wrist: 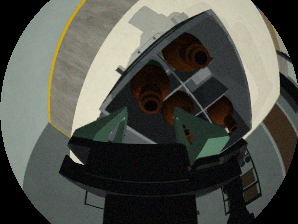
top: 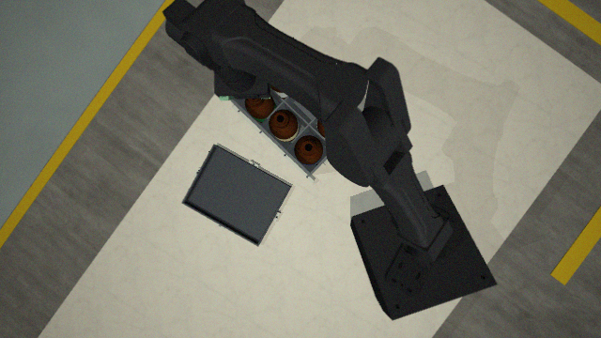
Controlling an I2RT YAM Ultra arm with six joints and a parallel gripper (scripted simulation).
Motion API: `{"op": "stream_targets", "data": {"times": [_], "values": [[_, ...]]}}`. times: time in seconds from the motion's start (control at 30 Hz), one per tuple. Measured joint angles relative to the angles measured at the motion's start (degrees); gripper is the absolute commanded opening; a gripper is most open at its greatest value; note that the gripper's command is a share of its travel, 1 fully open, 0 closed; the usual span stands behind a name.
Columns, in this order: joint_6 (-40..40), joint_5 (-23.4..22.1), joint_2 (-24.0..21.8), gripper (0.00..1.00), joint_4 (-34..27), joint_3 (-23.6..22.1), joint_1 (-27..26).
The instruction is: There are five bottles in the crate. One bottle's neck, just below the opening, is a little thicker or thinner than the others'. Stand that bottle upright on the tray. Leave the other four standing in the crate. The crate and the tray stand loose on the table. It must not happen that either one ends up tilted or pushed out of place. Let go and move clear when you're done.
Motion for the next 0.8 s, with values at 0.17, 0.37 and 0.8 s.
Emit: {"op": "stream_targets", "data": {"times": [0.17,0.37,0.8], "values": [[0.00,0.00,0.00,0.61,0.00,0.00,0.00],[0.00,0.00,0.00,0.61,0.07,-0.02,0.00],[-0.13,-0.04,0.13,0.61,1.20,-0.33,-0.13]]}}
